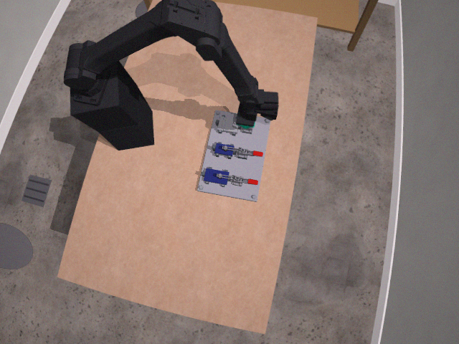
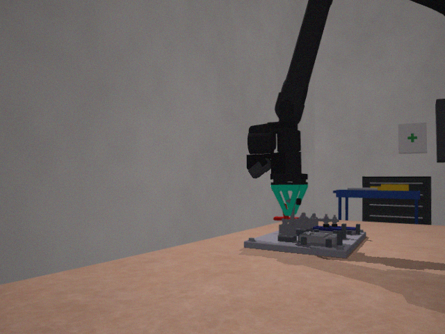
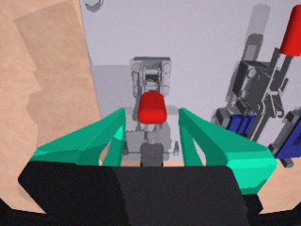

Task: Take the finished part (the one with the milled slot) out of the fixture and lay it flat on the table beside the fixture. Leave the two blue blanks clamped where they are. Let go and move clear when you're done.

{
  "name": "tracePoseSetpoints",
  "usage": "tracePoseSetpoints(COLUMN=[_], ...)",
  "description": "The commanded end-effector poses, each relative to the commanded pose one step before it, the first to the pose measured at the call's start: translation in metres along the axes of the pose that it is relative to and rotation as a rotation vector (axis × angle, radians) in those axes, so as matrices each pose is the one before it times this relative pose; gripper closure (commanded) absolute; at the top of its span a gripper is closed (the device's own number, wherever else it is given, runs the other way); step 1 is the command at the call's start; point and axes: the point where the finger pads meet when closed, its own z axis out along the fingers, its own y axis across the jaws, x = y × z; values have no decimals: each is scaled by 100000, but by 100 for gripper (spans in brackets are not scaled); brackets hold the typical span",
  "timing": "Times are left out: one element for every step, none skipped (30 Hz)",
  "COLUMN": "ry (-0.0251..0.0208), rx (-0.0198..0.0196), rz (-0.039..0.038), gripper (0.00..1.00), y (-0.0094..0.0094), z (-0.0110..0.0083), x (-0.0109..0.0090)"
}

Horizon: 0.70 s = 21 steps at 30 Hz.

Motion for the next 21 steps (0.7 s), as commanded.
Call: tracePoseSetpoints(ry=[-2361, 0, -1, -3, 490, -689, -905, 773, 675, -9, 0, 0, -37, -41, -44, -47, -14, 0, 0, 0, 0], rx=[-492, 0, 0, 0, 84, -126, -167, 137, 121, -3, 0, 0, -8, -9, -10, -10, -1, 3, 3, 3, 3], rz=[2487, 2, 12, 23, -239, -16, 55, -205, -265, -228, 0, 0, -583, -82, -153, -303, -116, -6, 2, -3, -12], gripper=[55, 55, 55, 55, 55, 55, 55, 55, 55, 55, 55, 55, 55, 55, 55, 55, 55, 55, 55, 55, 55], y=[-436, 0, 0, 4, 54, 53, 36, 1, 68, 116, 0, 0, 132, 146, 158, 167, 48, -3, -3, -3, -3], z=[869, -2, -12, -30, -131, -793, -990, -285, -187, -219, 0, 0, -248, -274, -297, -313, -308, -307, -307, -301, -291], x=[-1293, 0, 0, 0, 260, -305, -405, 363, 194, 32, 0, 0, 30, 33, 35, 38, 22, 15, 15, 15, 14])
